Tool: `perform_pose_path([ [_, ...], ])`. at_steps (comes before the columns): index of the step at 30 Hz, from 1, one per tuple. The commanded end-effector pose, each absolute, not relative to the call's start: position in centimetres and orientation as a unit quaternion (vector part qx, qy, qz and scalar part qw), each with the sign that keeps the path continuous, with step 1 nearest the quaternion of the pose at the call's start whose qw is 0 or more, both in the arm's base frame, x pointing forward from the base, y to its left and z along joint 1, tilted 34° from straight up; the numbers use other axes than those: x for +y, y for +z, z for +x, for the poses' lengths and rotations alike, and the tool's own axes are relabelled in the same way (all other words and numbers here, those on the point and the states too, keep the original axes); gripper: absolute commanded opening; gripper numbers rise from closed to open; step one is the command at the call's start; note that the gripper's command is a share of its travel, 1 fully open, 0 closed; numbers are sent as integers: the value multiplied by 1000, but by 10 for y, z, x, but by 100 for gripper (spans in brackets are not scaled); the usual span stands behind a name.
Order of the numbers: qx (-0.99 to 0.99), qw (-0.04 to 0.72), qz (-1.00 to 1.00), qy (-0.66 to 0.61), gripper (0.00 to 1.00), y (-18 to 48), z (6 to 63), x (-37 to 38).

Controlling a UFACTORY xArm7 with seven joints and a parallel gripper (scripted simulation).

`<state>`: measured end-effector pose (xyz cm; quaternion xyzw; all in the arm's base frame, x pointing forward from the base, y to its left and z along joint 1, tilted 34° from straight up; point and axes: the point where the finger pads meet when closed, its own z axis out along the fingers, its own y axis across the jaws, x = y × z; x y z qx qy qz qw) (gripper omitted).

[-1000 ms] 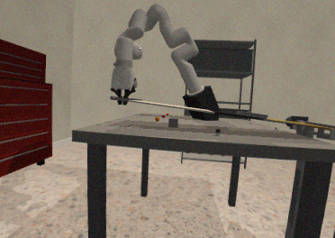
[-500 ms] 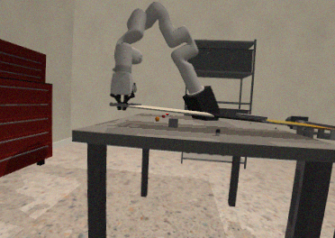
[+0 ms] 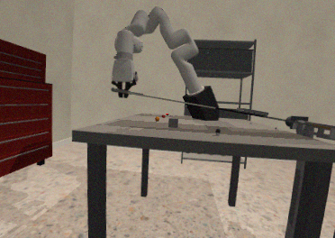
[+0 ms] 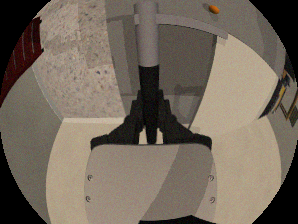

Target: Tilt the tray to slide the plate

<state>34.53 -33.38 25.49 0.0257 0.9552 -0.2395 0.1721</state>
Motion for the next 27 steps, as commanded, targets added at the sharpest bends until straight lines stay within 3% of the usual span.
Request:
perform_pose_path([
  [1, 955, 170, 27, -243, 0, 225, 357, -356],
  [24, 955, 170, 27, -243, 0, 216, 361, -362],
  [27, 955, 170, 27, -243, 0, 251, 347, -337],
])
